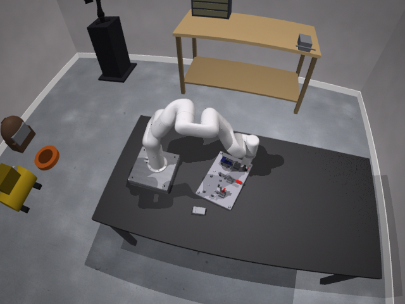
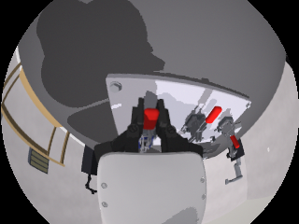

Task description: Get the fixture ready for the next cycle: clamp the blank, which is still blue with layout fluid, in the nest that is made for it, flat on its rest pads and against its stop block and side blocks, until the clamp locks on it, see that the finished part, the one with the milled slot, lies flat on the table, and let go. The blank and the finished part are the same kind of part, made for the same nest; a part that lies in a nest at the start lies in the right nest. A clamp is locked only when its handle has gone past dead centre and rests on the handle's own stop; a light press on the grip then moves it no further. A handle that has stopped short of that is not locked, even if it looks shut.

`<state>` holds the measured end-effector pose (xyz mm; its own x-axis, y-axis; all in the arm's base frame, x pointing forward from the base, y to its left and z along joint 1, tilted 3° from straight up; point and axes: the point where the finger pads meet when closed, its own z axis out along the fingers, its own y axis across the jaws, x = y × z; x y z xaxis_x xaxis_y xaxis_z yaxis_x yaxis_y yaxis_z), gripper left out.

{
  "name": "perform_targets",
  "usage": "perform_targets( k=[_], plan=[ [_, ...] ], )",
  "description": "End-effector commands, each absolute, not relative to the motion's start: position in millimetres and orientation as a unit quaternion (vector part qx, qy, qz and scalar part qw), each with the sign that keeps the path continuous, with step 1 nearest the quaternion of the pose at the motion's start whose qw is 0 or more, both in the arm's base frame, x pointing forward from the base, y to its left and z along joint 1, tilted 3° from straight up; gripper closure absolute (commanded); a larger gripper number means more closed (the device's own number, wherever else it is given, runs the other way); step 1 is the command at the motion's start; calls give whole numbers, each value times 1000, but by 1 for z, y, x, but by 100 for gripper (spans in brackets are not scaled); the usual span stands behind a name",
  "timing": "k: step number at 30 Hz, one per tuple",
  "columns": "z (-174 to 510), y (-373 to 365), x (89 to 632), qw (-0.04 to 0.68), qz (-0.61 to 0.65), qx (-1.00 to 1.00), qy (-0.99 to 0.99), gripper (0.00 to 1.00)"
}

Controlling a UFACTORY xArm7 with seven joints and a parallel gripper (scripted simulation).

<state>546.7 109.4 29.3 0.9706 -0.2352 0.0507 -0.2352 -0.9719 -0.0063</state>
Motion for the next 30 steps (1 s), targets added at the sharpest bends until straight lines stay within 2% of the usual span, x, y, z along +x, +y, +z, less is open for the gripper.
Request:
perform_targets(
  k=[1, 5, 6, 30],
  plan=[
    [29, 110, 548, 1, -27, -993, 118, 100],
    [29, 110, 548, 1, -27, -993, 118, 100],
    [29, 110, 548, 1, -27, -993, 118, 53],
    [29, 110, 548, 1, -27, -993, 118, 53]
  ],
)
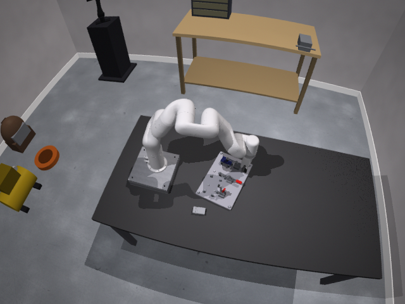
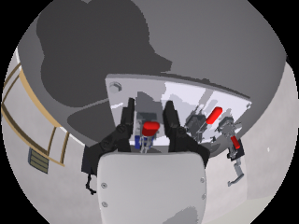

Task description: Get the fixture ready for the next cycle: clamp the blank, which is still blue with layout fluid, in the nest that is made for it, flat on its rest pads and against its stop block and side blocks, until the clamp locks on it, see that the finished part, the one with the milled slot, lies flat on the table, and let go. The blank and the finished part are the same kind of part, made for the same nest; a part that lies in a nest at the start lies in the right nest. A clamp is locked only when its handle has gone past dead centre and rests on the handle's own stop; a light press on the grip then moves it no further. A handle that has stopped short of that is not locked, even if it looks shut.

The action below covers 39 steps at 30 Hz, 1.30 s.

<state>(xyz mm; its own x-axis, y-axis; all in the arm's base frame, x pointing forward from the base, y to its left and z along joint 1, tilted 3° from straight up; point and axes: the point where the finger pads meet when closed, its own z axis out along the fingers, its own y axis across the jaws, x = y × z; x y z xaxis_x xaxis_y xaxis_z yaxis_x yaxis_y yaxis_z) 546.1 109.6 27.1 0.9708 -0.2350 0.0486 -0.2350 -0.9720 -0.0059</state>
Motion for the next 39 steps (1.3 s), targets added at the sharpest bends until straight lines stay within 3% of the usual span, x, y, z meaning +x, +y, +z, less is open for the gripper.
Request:
perform_targets(
  k=[1, 29, 30, 39],
  plan=[
    [29, 110, 548, 1, -27, -993, 118, 53],
    [79, 110, 545, 1, -27, -993, 118, 53],
    [79, 110, 545, 1, -27, -993, 118, 100],
    [79, 110, 545, 1, -27, -993, 118, 100]
  ],
)
